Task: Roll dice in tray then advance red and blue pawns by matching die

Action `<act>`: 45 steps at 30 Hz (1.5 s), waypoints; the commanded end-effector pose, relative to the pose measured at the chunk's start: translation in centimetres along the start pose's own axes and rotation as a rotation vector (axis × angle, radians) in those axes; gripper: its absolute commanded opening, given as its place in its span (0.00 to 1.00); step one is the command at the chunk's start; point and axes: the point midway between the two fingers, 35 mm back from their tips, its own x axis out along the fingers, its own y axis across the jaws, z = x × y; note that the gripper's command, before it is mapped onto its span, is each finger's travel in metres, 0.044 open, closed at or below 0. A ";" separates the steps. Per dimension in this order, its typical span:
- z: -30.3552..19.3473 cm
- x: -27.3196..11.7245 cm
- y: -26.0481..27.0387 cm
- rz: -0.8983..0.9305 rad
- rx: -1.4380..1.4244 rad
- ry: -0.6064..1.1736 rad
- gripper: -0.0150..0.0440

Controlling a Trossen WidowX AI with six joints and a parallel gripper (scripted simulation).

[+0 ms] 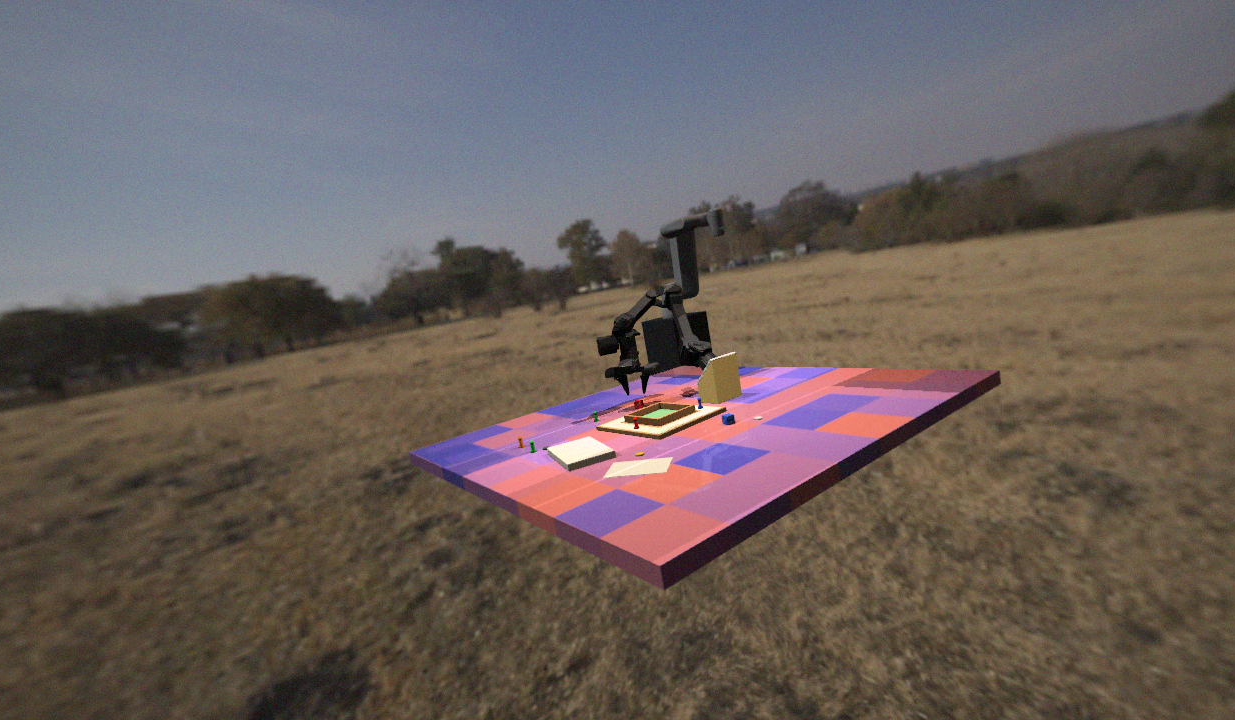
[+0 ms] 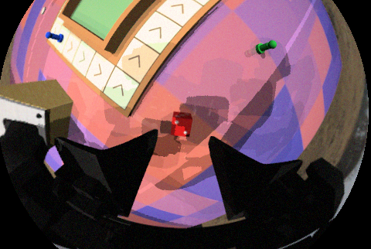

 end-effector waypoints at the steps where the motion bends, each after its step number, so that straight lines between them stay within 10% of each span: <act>1: -0.1 0.8 0.2 0.005 -0.010 0.004 0.72; 24: -0.1 3.9 0.2 0.003 -0.010 0.005 0.72; 30: -0.1 3.9 0.2 0.003 -0.010 0.005 0.45; 45: 0.6 2.1 0.2 0.018 -0.007 -0.005 0.25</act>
